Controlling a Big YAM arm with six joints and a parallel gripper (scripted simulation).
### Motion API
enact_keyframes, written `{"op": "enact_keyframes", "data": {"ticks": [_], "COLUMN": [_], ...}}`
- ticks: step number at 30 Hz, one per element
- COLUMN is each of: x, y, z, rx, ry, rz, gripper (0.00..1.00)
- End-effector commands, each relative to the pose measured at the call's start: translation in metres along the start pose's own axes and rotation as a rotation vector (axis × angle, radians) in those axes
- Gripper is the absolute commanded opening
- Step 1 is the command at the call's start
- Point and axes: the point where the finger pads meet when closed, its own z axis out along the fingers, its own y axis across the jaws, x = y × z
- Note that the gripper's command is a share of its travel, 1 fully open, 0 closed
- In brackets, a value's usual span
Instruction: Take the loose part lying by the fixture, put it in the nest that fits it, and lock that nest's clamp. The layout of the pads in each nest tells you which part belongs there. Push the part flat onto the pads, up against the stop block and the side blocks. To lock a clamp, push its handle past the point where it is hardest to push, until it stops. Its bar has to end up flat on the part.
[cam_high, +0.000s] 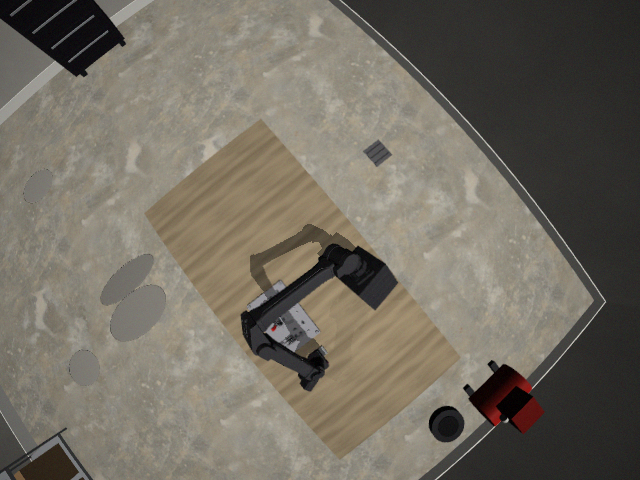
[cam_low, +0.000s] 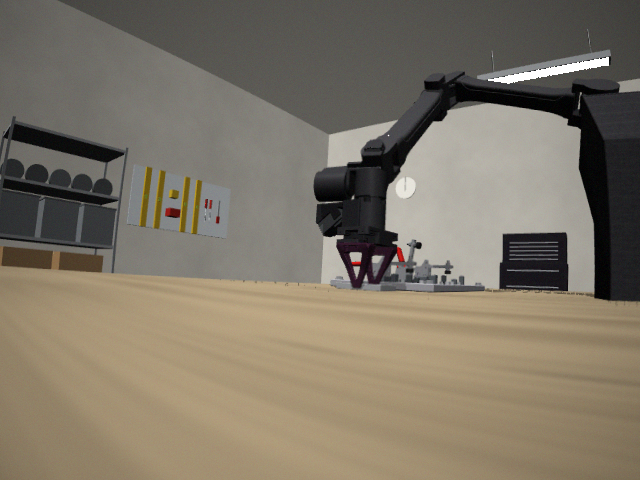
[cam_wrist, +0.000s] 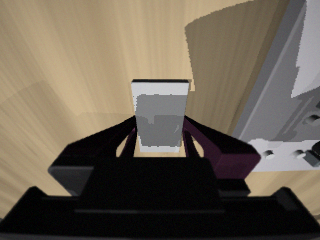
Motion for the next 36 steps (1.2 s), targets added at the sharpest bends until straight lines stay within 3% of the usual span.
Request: {"op": "enact_keyframes", "data": {"ticks": [1,29,36], "x": [0.004,0.004,0.016], "y": [-0.002,-0.002,-0.002], "z": [0.015,0.015,0.009], "rx": [0.005,0.005,0.012], "ry": [0.014,0.015,0.034], "rz": [0.008,0.007,-0.003], "gripper": [0.00,0.00,0.00]}}
